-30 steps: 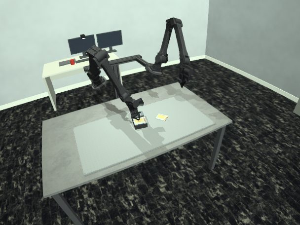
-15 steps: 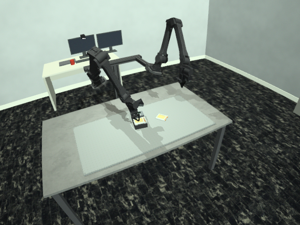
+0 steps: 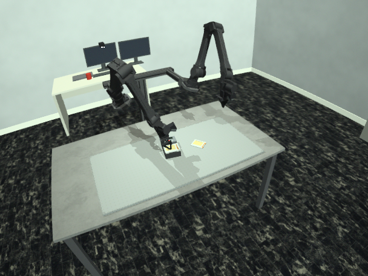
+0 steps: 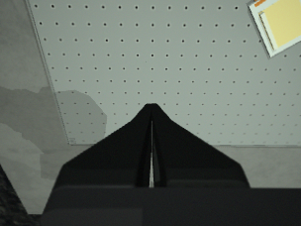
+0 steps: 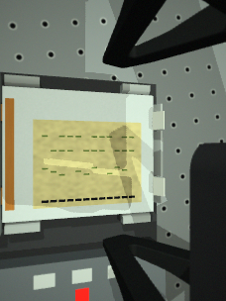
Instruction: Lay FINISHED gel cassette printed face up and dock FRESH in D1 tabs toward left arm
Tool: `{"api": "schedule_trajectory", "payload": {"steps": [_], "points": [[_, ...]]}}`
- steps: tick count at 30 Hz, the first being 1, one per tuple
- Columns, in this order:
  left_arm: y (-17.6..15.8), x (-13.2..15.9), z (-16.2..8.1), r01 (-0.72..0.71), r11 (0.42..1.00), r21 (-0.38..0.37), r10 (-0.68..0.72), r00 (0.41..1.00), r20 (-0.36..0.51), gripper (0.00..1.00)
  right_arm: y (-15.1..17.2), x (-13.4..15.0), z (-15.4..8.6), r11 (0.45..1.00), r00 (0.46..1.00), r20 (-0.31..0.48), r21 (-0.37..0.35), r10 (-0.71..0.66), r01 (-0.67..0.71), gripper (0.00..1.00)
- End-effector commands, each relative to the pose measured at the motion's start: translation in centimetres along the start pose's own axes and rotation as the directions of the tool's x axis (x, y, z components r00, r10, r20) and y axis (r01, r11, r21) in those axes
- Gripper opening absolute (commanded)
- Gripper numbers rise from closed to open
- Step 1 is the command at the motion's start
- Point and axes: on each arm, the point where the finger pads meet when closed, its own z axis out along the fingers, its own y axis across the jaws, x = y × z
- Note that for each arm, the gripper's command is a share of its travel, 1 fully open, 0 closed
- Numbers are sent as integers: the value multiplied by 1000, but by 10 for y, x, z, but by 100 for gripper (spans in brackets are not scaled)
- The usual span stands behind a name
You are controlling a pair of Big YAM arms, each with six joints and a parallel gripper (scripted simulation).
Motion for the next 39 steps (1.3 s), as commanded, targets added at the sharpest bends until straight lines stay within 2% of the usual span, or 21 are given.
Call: {"api": "schedule_trajectory", "payload": {"steps": [1, 39], "points": [[-1, -6, -2, -12, 1000, 0, 12, 1000, 9, 0, -8, 5, 5, 1000, 1000, 3, 10, 9, -9, 98], [-1, -6, -2, -12, 1000, 0, 12, 1000, 9, 0, -7, 12, 20, 1000, 1000, 1, 8, 9, -9, 98]]}}
